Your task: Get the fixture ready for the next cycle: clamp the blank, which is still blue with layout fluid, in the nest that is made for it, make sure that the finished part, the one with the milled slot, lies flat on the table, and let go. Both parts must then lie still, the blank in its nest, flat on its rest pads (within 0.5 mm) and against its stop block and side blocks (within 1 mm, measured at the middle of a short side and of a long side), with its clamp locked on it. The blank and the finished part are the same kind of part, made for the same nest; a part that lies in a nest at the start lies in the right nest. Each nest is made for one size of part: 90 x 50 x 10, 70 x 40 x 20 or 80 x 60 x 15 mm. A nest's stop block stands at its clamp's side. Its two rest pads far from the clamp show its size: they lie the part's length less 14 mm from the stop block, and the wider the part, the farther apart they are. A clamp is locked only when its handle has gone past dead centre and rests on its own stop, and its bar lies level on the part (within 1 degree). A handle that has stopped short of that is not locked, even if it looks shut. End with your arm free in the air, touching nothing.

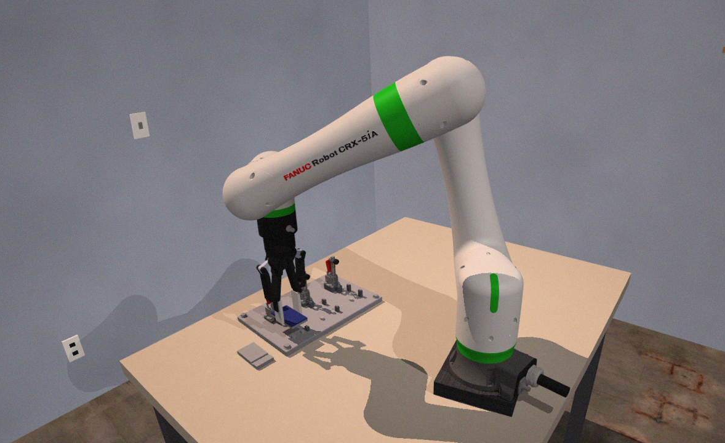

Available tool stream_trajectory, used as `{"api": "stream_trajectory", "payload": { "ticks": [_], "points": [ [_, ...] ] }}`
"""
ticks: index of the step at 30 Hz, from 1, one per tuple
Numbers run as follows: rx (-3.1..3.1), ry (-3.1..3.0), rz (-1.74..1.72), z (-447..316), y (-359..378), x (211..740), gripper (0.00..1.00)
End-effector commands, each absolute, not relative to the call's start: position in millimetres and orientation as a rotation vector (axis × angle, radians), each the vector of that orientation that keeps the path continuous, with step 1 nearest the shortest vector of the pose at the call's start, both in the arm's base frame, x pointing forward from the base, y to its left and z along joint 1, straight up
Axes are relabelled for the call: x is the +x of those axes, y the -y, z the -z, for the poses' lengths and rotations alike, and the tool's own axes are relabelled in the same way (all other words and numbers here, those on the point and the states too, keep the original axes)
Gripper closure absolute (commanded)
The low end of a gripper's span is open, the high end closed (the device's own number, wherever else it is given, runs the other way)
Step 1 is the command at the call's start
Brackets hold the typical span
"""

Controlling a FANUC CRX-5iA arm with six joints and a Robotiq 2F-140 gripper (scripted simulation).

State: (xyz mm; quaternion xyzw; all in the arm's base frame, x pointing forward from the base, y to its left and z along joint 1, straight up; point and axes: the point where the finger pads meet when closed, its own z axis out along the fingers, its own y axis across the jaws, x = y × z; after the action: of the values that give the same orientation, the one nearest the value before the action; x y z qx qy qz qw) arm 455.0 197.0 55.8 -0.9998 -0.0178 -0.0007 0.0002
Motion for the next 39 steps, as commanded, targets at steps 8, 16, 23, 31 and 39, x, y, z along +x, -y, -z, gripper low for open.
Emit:
{"api": "stream_trajectory", "payload": {
  "ticks": [8,16,23,31,39],
  "points": [
    [-3.140,0.056,0.003,-50.2,-197.1,455.6,1.00],
    [-3.140,0.056,0.003,-50.2,-197.1,455.6,1.00],
    [-3.140,0.056,0.003,-50.2,-197.1,455.6,1.00],
    [-3.140,0.056,0.003,-50.2,-197.1,455.6,1.00],
    [-3.140,0.056,0.003,-48.4,-197.1,455.6,1.00]
  ]
}}
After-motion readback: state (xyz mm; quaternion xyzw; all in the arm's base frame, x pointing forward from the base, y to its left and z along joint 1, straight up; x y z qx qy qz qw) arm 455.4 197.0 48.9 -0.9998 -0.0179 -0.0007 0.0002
